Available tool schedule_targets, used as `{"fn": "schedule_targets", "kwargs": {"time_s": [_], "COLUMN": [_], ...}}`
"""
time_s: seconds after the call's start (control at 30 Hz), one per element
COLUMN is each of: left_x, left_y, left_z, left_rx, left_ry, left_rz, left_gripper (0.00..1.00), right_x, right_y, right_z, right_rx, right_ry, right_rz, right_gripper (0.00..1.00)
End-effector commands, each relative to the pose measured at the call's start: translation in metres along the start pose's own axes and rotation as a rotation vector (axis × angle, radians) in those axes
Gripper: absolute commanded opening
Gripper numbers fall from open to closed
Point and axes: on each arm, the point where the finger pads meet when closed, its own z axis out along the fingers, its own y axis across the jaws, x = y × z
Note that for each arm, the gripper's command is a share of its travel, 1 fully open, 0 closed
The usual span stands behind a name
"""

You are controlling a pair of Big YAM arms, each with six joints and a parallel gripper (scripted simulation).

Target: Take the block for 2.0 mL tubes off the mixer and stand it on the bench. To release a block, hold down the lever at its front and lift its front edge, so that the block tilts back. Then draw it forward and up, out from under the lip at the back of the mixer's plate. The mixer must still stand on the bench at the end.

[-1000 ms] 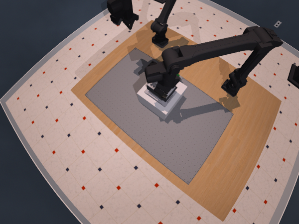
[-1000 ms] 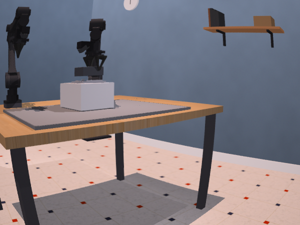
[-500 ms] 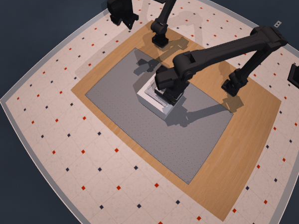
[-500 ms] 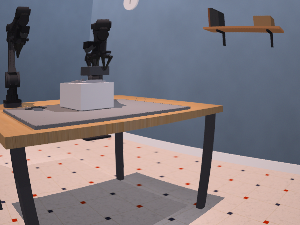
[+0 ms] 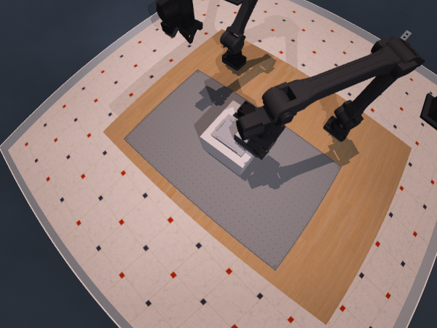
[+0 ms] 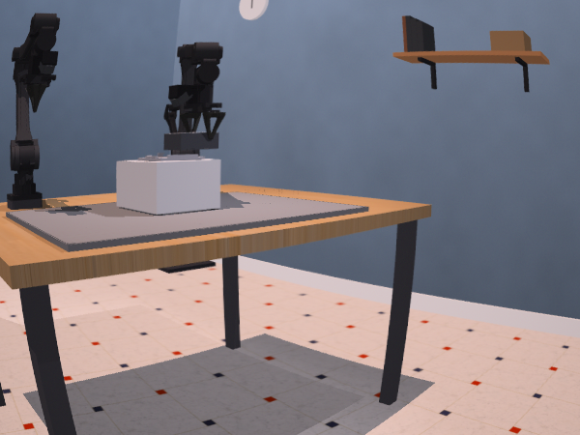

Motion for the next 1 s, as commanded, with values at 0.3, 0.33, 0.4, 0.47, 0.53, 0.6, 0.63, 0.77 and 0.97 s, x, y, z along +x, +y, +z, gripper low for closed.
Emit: {"fn": "schedule_targets", "kwargs": {"time_s": [0.3, 0.33, 0.4, 0.47, 0.53, 0.6, 0.63, 0.77, 0.97], "left_x": [0.021, 0.027, 0.037, 0.044, 0.051, 0.055, 0.056, 0.057, 0.079], "left_y": [0.007, 0.008, 0.009, 0.011, 0.012, 0.013, 0.012, 0.009, 0.001], "left_z": [-0.042, -0.039, -0.035, -0.034, -0.042, -0.051, -0.054, -0.058, -0.032], "left_rx": [-0.096, -0.093, -0.085, -0.082, -0.105, -0.126, -0.133, -0.137, -0.063], "left_ry": [-0.058, -0.051, -0.05, -0.059, -0.06, -0.073, -0.076, -0.079, -0.035], "left_rz": [0.01, 0.005, -0.003, -0.008, -0.009, -0.005, -0.002, 0.011, 0.001], "left_gripper": [0.0, 0.0, 0.0, 0.0, 0.0, 0.0, 0.0, 0.0, 0.0], "right_x": [-0.012, -0.012, -0.012, -0.012, -0.012, -0.012, -0.012, -0.013, -0.013], "right_y": [-0.003, -0.003, -0.003, -0.003, -0.003, -0.003, -0.003, -0.003, -0.003], "right_z": [-0.022, -0.022, -0.022, -0.023, -0.023, -0.023, -0.023, -0.023, -0.023], "right_rx": [0.013, 0.013, 0.013, 0.014, 0.014, 0.014, 0.014, 0.014, 0.014], "right_ry": [-0.065, -0.065, -0.066, -0.066, -0.066, -0.067, -0.067, -0.067, -0.068], "right_rz": [-0.012, -0.012, -0.012, -0.012, -0.012, -0.012, -0.012, -0.012, -0.012], "right_gripper": [0.0, 0.0, 0.0, 0.0, 0.0, 0.0, 0.0, 0.0, 0.0]}}
